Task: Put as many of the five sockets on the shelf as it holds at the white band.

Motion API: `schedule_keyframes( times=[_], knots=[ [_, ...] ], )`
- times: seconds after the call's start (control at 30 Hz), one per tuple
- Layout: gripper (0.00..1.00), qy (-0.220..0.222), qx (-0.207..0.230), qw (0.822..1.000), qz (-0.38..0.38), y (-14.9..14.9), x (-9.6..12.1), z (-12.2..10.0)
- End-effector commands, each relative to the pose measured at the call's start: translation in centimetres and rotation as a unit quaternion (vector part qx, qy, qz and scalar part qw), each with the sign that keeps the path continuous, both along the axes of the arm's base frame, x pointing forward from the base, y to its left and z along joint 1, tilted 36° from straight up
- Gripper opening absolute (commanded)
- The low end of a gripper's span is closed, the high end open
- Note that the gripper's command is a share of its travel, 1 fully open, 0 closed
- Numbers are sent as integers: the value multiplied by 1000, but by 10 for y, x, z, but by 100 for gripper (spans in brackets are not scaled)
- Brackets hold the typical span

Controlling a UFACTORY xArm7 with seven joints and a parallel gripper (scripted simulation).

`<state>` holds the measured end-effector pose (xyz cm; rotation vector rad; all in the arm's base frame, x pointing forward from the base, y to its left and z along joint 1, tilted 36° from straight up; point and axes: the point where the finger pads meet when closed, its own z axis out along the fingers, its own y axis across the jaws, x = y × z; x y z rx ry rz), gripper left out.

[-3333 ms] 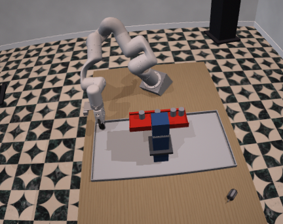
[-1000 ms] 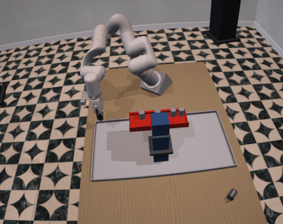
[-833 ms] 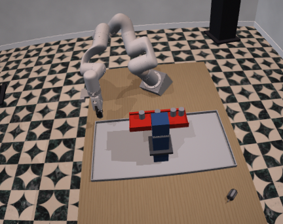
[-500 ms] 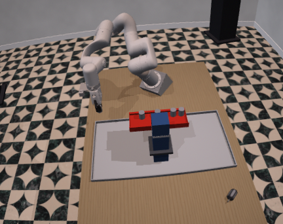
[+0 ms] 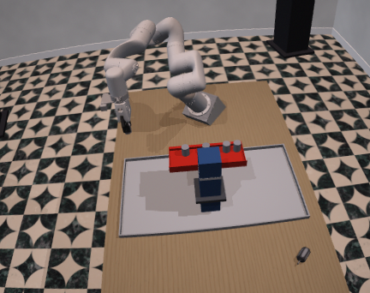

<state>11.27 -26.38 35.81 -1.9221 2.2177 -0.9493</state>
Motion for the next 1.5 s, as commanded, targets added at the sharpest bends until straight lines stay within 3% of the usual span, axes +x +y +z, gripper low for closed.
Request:
schedule_keyframes(
  times=[0.0,0.4,1.23,1.3,1.37,1.43,1.47],
  knots=[
    [0,0,-1,1000,-1,7,-11,10],
    [0,0,-1,1000,-1,20,-36,31],
    [0,0,-1,1000,0,24,-40,35],
    [0,-3,-2,1000,4,39,-33,37],
    [0,-8,-4,1000,12,77,-15,37],
    [0,-8,-4,1000,12,77,-15,37],
    [0,-10,-5,1000,16,103,-4,33]
  ],
)
